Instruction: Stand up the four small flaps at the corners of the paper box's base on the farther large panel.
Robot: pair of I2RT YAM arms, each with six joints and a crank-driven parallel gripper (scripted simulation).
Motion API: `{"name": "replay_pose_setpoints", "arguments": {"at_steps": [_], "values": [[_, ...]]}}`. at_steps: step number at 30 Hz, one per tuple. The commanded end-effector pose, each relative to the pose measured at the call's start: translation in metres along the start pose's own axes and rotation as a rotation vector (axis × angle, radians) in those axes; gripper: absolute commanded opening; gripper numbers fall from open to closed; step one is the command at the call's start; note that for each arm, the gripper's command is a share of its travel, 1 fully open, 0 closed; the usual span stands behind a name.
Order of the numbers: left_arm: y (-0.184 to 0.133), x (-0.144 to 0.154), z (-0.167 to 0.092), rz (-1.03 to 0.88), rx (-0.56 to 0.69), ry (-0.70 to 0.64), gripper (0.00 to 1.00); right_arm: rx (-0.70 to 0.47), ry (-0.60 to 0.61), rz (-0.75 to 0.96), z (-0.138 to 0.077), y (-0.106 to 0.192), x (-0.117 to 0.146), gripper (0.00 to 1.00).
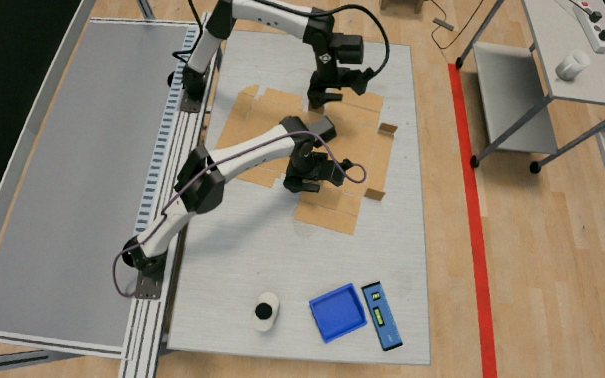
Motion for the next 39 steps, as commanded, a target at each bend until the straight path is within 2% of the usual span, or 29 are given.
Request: {"name": "replay_pose_setpoints", "arguments": {"at_steps": [1,9,11,15,24,35,36,38,39], "values": [[-0.019,-0.004,-0.008,-0.013,-0.008,-0.036,0.81,0.045,0.033,-0.022,0.014,0.002,0.008,0.81],[-0.012,-0.007,-0.007,-0.026,-0.011,-0.049,0.81,0.045,0.033,-0.022,0.014,0.002,0.008,0.81],[-0.017,0.001,0.002,-0.014,-0.010,-0.017,0.81,0.045,0.033,-0.022,0.014,0.002,0.008,0.81],[-0.016,0.002,-0.001,-0.010,-0.005,-0.043,0.81,0.045,0.033,-0.022,0.014,0.002,0.008,0.81],[-0.011,0.007,0.019,-0.013,-0.006,-0.045,0.81,0.045,0.033,-0.022,0.014,0.002,0.008,0.81],[-0.011,0.004,0.021,-0.012,-0.004,-0.060,0.81,0.045,0.033,-0.022,0.014,0.002,0.008,0.81],[-0.010,0.007,0.032,-0.014,-0.003,-0.021,0.81,0.045,0.033,-0.022,0.014,0.002,0.008,0.81],[-0.010,0.007,0.032,-0.014,-0.003,-0.021,0.81,0.045,0.033,-0.022,0.014,0.002,0.008,0.81],[-0.011,0.005,0.022,-0.012,-0.005,-0.057,0.81,0.045,0.033,-0.022,0.014,0.002,0.008,0.81]]}}
Point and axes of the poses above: on each arm, the point where the finger pads meet when closed, its own z axis out along the fingers, its own y axis across the jaws, x = y × z, the point moved 8 cm from there along -z, back along the fingers, and after that the axes turned 6 degrees about -z, right-handed, at the moved point
